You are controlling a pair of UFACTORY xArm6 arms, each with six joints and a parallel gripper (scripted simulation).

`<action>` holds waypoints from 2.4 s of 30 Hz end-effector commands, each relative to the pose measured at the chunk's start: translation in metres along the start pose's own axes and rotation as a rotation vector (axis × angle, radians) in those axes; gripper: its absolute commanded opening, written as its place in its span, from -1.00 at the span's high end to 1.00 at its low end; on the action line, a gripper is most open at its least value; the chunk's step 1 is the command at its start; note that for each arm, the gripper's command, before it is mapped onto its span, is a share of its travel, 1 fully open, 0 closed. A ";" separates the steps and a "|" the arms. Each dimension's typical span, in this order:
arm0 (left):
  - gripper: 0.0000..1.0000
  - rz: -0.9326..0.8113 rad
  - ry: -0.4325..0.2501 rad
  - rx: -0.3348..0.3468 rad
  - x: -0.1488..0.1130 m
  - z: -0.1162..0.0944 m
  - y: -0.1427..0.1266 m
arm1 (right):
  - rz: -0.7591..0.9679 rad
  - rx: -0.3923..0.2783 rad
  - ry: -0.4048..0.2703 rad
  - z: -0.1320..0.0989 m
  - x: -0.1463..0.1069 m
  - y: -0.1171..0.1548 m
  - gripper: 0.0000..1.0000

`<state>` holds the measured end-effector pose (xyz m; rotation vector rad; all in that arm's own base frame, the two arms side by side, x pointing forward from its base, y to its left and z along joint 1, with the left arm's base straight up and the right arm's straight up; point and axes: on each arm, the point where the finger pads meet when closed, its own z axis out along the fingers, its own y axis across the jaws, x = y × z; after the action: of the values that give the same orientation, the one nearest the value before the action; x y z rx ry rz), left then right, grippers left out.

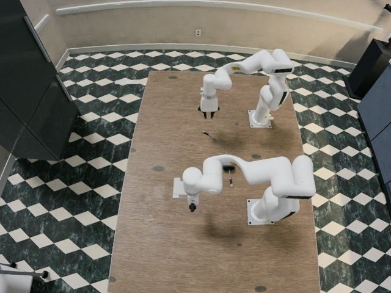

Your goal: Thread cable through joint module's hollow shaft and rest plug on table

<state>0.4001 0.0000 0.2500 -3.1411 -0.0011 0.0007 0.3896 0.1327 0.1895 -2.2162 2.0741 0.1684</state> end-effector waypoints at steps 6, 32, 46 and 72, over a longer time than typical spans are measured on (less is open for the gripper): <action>-1.00 -0.001 0.021 -0.004 0.004 -0.007 -0.001 | -0.142 0.021 0.010 -0.013 0.010 -0.007 0.31; -1.00 -0.001 0.021 -0.004 0.004 -0.007 -0.001 | -0.523 0.014 0.053 -0.033 0.039 -0.011 0.31; -1.00 -0.001 0.021 -0.004 0.004 -0.007 -0.001 | -0.644 0.007 0.066 -0.039 0.049 -0.011 0.31; -1.00 0.000 0.021 -0.005 0.004 -0.007 -0.001 | -1.018 -0.026 0.106 -0.060 0.082 -0.011 0.31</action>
<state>0.4000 0.0000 0.2500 -3.1414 -0.0004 0.0004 0.4020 0.0504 0.2266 -2.9483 0.9008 0.0239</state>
